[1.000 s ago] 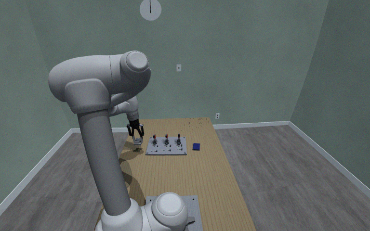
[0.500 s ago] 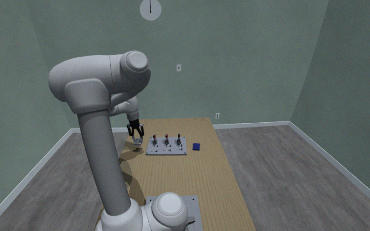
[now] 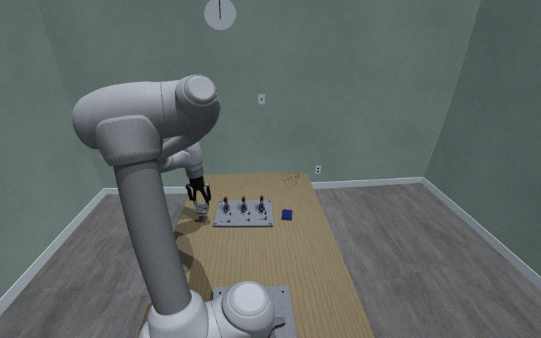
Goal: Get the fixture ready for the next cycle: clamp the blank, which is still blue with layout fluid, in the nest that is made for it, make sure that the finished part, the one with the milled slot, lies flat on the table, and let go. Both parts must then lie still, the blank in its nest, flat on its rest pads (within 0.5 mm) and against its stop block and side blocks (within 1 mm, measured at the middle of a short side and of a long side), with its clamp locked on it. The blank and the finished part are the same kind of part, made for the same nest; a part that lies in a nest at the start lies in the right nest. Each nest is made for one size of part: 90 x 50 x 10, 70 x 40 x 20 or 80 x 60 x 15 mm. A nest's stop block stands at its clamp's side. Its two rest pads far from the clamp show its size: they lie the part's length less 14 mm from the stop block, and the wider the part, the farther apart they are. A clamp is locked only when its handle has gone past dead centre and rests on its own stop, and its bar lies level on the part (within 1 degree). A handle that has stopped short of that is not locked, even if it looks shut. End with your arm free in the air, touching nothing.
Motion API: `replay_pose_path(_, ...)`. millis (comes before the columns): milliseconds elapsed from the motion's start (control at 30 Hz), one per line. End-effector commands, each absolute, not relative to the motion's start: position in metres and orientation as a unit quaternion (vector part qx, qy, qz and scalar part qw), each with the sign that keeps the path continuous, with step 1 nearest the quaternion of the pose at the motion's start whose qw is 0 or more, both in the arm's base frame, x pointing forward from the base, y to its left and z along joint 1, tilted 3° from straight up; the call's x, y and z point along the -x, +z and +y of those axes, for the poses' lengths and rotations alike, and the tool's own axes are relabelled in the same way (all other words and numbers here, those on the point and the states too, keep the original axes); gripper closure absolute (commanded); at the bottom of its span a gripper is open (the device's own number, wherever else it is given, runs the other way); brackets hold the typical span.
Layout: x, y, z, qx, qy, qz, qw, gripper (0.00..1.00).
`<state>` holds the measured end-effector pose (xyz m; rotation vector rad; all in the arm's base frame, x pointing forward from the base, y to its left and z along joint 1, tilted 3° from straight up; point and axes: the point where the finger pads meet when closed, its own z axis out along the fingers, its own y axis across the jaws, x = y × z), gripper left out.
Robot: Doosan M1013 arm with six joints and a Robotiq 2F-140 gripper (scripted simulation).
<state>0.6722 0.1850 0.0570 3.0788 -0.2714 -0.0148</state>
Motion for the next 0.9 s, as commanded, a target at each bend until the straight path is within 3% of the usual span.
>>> replay_pose_path(0,-0.672,0.047,0.184,-0.996,-0.005,-0.088,0.025,1.0)
replay_pose_path(867,-0.671,-0.014,0.181,-0.996,-0.005,-0.088,0.025,1.0)
